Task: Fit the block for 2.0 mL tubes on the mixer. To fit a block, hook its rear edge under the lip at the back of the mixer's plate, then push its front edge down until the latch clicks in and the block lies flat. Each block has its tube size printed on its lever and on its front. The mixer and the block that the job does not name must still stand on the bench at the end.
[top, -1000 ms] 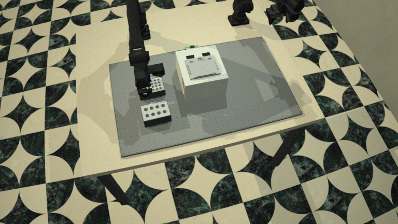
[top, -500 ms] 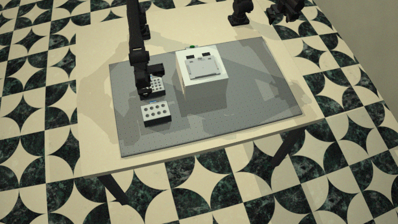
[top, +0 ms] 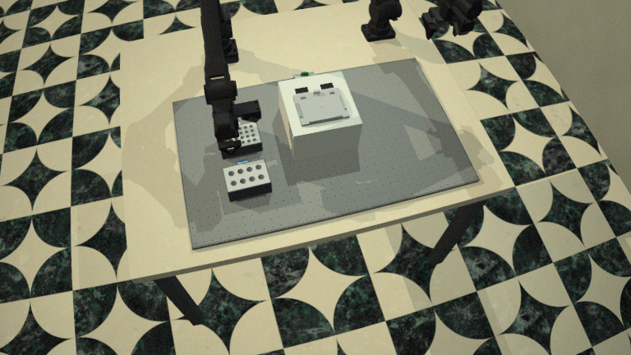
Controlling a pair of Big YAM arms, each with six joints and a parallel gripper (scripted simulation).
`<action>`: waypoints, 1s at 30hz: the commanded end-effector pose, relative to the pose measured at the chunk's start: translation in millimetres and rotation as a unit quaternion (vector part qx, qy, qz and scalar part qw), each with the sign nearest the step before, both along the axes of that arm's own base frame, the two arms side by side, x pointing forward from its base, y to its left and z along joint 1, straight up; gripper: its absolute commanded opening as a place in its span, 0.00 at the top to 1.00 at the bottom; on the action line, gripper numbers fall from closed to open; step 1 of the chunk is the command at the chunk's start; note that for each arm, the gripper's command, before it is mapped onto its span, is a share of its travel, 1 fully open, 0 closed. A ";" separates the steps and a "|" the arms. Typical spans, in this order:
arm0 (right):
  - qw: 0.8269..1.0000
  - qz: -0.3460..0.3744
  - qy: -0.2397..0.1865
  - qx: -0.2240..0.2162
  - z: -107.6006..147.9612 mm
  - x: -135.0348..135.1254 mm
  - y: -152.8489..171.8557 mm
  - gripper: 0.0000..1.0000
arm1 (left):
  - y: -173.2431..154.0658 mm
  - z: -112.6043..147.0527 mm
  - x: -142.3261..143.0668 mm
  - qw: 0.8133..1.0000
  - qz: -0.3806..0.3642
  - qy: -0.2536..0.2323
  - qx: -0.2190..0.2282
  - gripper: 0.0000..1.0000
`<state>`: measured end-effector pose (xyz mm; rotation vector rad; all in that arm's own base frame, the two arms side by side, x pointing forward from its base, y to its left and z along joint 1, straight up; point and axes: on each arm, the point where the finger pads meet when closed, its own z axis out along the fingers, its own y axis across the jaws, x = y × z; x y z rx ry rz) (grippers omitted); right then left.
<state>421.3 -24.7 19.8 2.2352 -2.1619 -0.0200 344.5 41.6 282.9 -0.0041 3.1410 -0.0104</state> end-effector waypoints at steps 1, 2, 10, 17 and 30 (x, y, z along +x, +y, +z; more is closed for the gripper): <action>1.000 0.004 -0.016 -0.001 13.3 5.0 -0.4 0.00 | 3.5 6.1 -3.9 1.000 0.004 -0.005 0.000 0.00; 1.000 0.004 -0.016 -0.001 13.0 4.6 -0.3 0.00 | 3.5 7.6 -3.0 1.000 0.004 -0.007 0.000 0.00; 1.000 0.004 -0.015 -0.001 12.2 3.6 -0.2 0.00 | -1.7 17.0 2.6 1.000 -0.004 -0.018 0.002 0.00; 1.000 0.004 -0.029 -0.002 21.0 17.5 -0.9 0.00 | 1.8 25.6 6.5 1.000 0.000 -0.029 0.004 0.00; 0.999 0.004 -0.038 -0.002 26.1 25.5 -1.2 0.00 | 4.5 30.0 7.9 0.999 0.004 -0.034 0.004 0.00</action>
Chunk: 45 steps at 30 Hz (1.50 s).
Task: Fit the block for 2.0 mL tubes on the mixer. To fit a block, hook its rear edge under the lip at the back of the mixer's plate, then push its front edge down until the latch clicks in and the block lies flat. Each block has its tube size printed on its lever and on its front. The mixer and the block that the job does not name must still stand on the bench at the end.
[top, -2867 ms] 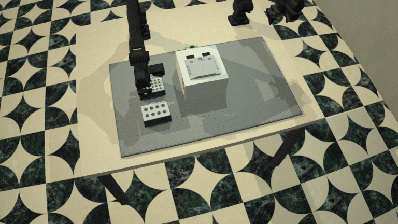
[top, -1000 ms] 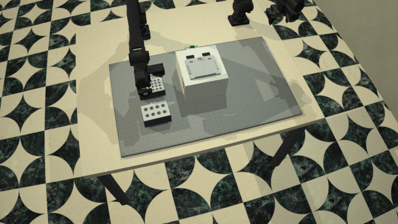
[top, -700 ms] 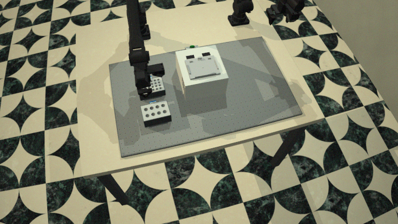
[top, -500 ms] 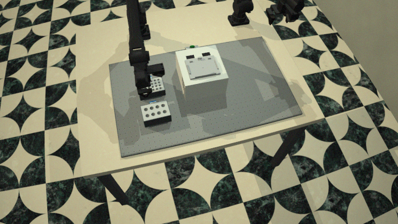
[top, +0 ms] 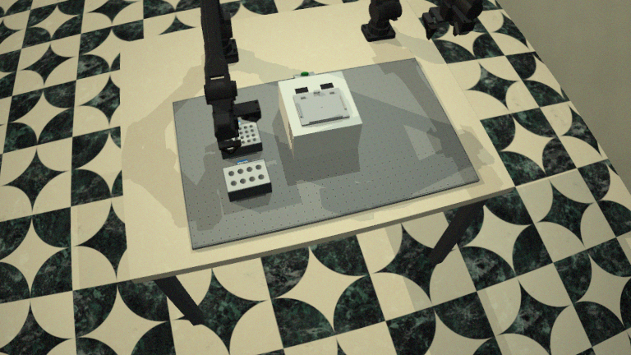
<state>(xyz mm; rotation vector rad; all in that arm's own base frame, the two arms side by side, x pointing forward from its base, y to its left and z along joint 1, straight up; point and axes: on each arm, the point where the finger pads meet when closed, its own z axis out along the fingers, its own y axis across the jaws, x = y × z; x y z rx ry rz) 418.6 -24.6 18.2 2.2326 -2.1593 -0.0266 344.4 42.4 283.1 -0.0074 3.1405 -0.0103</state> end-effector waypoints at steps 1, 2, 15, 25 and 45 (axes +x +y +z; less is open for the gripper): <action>0.999 0.004 -0.041 -0.002 28.1 28.7 -1.4 0.00 | 3.7 30.3 8.1 0.999 0.003 -0.034 0.005 0.00; 0.999 0.004 -0.042 -0.002 28.4 29.2 -1.4 0.00 | 3.7 30.7 8.3 0.999 0.003 -0.034 0.005 0.00; 0.999 0.004 -0.037 -0.002 24.9 25.2 -1.1 0.00 | 3.5 34.3 9.7 0.999 0.003 -0.038 0.005 0.00; 1.000 0.004 -0.017 -0.001 12.0 6.5 0.0 0.00 | 2.2 19.4 2.4 1.000 0.002 -0.019 0.003 0.00; 0.999 0.004 -0.036 -0.003 20.7 22.1 -0.7 1.00 | 0.6 3.8 -5.4 1.000 0.002 0.001 0.001 0.00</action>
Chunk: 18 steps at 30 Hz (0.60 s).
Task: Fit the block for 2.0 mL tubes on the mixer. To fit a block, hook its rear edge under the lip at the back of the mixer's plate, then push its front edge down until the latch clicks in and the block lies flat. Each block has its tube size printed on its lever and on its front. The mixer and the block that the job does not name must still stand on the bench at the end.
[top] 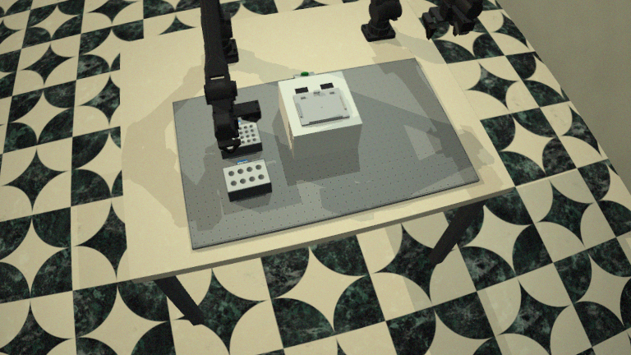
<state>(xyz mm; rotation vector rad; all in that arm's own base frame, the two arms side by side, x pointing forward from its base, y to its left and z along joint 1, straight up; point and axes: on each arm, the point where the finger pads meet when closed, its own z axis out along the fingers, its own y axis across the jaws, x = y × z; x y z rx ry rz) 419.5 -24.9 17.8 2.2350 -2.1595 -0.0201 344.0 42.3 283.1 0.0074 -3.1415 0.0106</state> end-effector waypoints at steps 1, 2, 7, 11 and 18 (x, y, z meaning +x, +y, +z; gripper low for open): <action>0.999 0.003 -0.034 -0.002 21.1 21.1 -0.4 1.00 | 0.7 5.4 -4.0 1.000 0.002 -0.002 0.001 0.00; 0.999 0.003 -0.034 -0.002 21.1 21.1 -0.4 1.00 | 0.7 5.4 -4.0 1.000 0.002 -0.002 0.001 0.00; 0.999 0.003 -0.034 -0.002 21.1 21.1 -0.4 1.00 | 1.1 11.4 -0.4 1.000 0.002 -0.010 0.002 0.00; 0.999 0.003 -0.034 -0.002 21.1 21.1 -0.4 1.00 | 1.4 17.4 3.1 1.000 0.002 -0.018 0.003 0.00; 0.999 0.003 -0.034 -0.002 21.1 21.1 -0.4 1.00 | 1.7 25.8 7.8 1.000 0.001 -0.028 0.005 0.00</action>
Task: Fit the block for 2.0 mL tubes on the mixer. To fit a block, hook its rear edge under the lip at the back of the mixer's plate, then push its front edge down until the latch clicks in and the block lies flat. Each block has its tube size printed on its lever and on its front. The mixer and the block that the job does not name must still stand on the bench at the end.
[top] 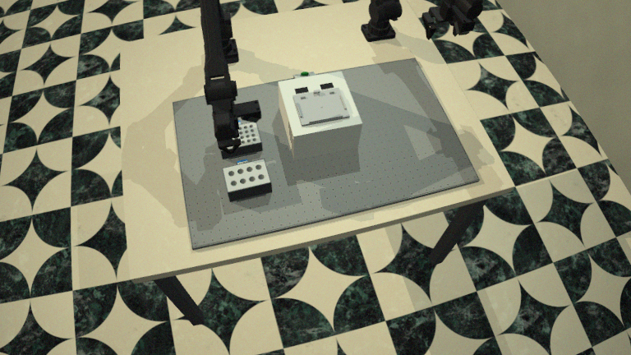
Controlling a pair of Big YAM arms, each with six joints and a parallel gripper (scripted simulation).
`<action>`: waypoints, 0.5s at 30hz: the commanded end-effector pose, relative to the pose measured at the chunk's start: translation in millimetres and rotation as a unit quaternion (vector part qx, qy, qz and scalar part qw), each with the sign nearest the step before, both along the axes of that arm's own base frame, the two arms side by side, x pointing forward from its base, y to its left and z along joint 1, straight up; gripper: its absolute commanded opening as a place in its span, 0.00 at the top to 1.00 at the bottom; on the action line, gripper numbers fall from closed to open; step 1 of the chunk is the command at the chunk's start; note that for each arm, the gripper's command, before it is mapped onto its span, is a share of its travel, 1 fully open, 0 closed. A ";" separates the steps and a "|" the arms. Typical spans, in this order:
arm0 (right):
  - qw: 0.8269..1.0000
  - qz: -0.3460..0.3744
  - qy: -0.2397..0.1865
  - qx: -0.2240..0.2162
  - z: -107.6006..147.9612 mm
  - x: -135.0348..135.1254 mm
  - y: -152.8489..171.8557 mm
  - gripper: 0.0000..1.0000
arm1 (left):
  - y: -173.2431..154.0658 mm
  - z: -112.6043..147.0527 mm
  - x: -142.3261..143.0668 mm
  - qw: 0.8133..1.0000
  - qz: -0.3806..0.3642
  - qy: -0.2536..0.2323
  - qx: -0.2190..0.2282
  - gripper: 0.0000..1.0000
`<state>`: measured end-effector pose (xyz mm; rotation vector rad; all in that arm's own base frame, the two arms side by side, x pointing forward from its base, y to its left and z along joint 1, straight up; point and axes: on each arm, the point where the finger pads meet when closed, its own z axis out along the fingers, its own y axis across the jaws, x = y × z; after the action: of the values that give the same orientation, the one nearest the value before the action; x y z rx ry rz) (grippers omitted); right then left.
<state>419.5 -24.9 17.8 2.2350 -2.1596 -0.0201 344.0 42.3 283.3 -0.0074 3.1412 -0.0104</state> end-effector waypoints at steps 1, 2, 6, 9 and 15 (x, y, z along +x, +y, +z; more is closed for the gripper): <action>0.999 0.003 -0.034 -0.002 21.0 21.1 -0.4 1.00 | 1.7 25.6 7.8 1.000 0.001 -0.028 0.005 0.00; 0.999 0.003 -0.034 -0.002 21.0 21.1 -0.4 1.00 | 1.7 25.6 7.8 1.000 0.001 -0.028 0.005 0.00; 0.999 0.003 -0.034 -0.002 21.0 21.1 -0.4 1.00 | 1.6 27.1 8.7 1.000 0.001 -0.030 0.005 0.00; 0.999 0.003 -0.034 -0.002 21.0 21.1 -0.4 1.00 | 1.6 28.2 9.4 0.999 0.001 -0.031 0.005 0.00; 0.999 0.003 -0.034 -0.002 21.0 21.1 -0.4 1.00 | 1.5 30.4 10.7 0.999 0.001 -0.034 0.005 0.00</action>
<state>419.5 -24.9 17.8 2.2350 -2.1596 -0.0201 344.0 42.3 283.2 -0.0074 3.1412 -0.0104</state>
